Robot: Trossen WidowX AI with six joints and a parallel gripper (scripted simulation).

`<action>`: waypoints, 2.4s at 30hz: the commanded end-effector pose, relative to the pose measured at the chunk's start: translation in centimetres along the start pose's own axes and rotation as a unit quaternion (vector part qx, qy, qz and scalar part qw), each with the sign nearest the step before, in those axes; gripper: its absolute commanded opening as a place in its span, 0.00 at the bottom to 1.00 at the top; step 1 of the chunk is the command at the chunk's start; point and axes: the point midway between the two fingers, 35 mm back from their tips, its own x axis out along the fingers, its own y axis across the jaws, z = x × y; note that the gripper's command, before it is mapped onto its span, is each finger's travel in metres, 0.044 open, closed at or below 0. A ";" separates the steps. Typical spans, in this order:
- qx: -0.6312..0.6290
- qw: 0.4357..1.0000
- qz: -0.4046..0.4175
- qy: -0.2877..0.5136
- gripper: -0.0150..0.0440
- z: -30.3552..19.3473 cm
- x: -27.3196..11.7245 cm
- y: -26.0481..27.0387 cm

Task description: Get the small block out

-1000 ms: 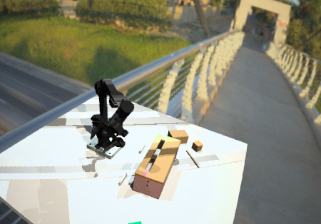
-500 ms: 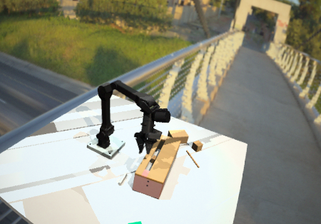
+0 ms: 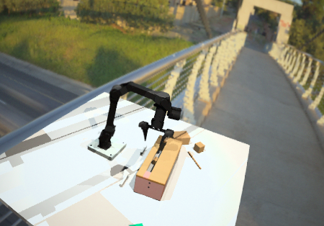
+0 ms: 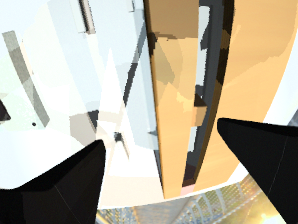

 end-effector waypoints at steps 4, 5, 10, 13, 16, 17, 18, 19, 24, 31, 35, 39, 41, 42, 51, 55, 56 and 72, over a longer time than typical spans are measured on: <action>-0.007 1.000 0.005 -0.003 0.93 0.3 0.5 -0.1; -0.007 1.000 0.005 -0.003 0.93 0.4 0.7 -0.1; -0.007 1.000 0.005 -0.003 0.93 0.6 1.5 -0.2; -0.007 1.000 0.005 -0.002 0.93 0.7 2.0 -0.2; -0.007 1.000 0.005 -0.002 0.93 0.8 2.4 -0.2; -0.007 1.000 0.005 -0.002 0.93 0.9 2.6 -0.2; -0.007 1.000 0.005 -0.002 0.93 0.9 2.8 -0.2; -0.007 1.000 0.005 -0.002 0.93 1.0 2.9 -0.2; -0.007 1.000 0.005 -0.002 0.93 1.2 3.7 -0.2; -0.007 1.000 0.005 -0.002 0.93 1.4 4.8 -0.2; -0.007 1.000 0.005 -0.002 0.93 1.6 5.4 -0.1; -0.007 1.000 0.005 -0.002 0.93 1.7 6.1 -0.1; -0.007 1.000 0.005 -0.002 0.93 1.8 6.4 0.0; -0.007 1.000 0.005 -0.002 0.93 1.8 6.5 0.0; -0.004 1.000 0.001 -0.002 0.93 1.9 7.1 0.0; -0.004 1.000 0.001 -0.002 0.93 1.7 7.2 0.0; -0.004 1.000 0.001 -0.002 0.93 1.5 7.3 0.0; -0.004 1.000 0.002 0.000 0.93 -2.2 8.6 0.0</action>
